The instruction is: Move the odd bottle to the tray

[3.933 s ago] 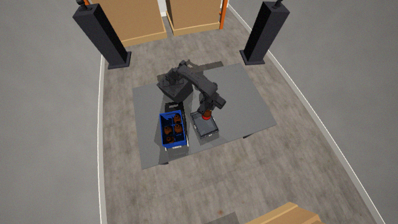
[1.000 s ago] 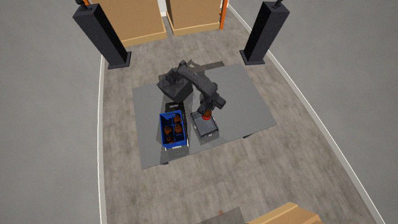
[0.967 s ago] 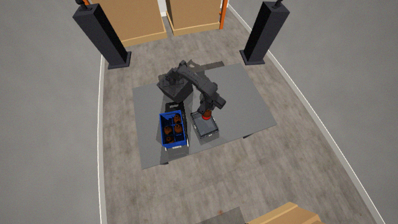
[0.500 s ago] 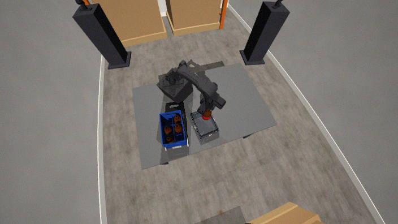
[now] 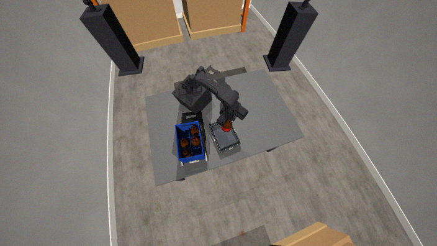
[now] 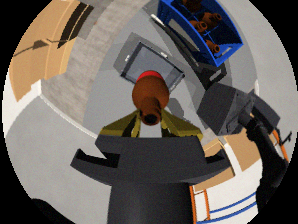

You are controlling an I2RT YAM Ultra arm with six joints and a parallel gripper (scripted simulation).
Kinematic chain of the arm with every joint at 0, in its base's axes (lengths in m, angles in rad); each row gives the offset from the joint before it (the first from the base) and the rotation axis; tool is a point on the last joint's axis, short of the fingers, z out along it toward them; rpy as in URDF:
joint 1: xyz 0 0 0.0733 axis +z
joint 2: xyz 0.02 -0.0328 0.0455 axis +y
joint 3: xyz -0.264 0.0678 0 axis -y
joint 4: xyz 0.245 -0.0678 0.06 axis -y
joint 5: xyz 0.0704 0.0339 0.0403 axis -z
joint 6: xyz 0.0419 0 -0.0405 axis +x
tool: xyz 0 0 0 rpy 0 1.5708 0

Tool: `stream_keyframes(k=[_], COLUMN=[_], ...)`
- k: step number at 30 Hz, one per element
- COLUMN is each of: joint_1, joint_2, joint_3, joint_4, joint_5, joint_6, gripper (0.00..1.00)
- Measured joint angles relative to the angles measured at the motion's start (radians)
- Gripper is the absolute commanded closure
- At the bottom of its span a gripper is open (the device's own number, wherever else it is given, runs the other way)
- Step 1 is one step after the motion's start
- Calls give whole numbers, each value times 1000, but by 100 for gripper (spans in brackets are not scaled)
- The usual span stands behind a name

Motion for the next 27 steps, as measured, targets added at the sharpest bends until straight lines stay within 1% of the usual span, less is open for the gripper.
stream_keyframes(k=[27], joint_1=[0], joint_2=[10], joint_3=[0], joint_4=[0], joint_5=[0], joint_6=[1], gripper=[100])
